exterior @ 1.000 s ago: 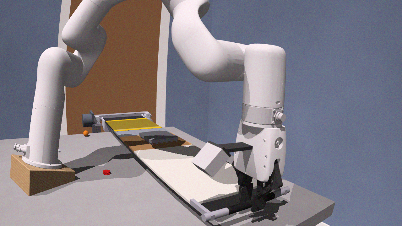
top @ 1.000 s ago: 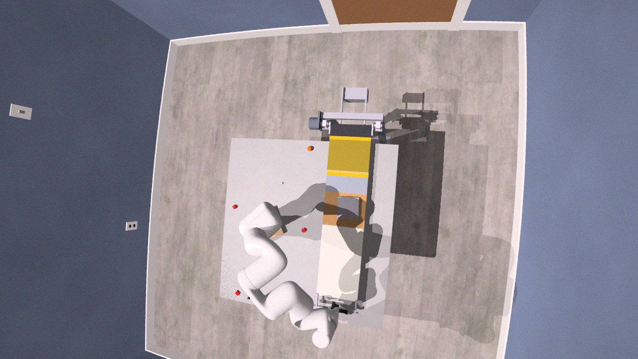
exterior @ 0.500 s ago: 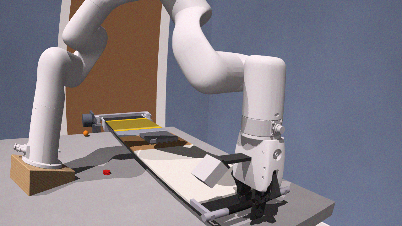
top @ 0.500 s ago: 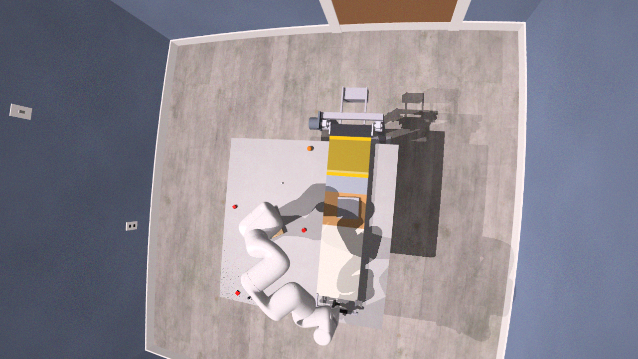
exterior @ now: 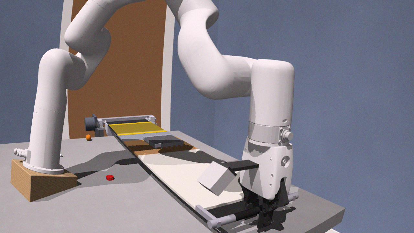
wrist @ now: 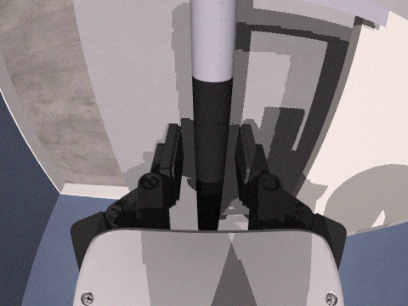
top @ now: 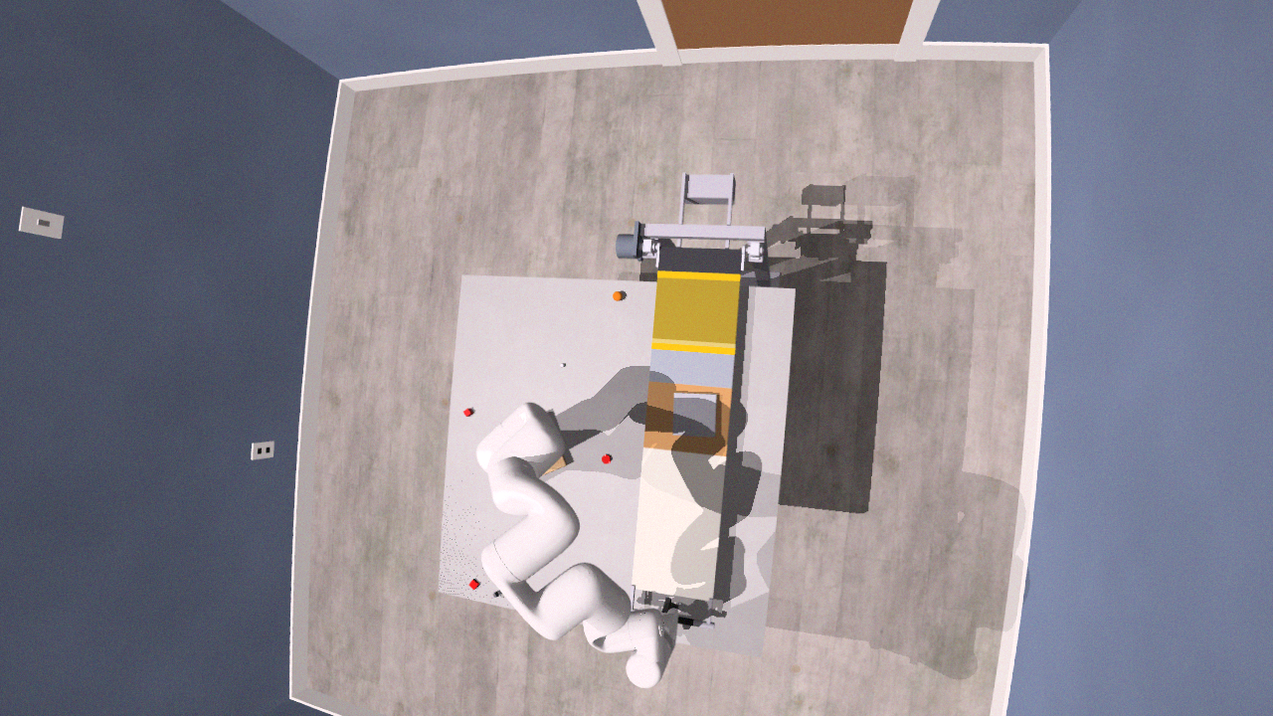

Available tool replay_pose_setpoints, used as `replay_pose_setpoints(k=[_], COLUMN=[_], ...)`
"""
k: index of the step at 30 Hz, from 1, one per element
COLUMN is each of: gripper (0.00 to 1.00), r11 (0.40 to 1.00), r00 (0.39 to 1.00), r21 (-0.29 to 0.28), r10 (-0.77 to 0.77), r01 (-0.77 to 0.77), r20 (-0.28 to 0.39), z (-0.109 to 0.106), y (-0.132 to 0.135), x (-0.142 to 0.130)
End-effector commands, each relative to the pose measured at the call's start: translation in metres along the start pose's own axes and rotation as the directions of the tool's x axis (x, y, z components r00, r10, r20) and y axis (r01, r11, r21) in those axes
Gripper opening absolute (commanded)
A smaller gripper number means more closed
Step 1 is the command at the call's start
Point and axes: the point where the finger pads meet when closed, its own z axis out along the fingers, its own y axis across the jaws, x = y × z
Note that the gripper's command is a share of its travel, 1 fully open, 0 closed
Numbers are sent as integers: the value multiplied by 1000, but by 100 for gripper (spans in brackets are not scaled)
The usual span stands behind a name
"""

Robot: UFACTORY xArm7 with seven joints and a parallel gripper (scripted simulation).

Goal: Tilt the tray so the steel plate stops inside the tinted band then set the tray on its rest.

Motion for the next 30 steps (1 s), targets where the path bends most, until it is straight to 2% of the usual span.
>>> replay_pose_setpoints(k=[1, 5, 6, 30], gripper=[40, 40, 0, 0], r11=[1000, 1000, 1000, 1000], r00=[1000, 1000, 1000, 1000], r21=[4, 4, 4, 4], r10=[0, 0, 0, 0], r01=[0, 0, 0, 0], r20=[3, 3, 3, 3], z=[-2, -2, -2, -2], y=[-2, -2, -2, -2], x=[-1, -1, -1, -1])
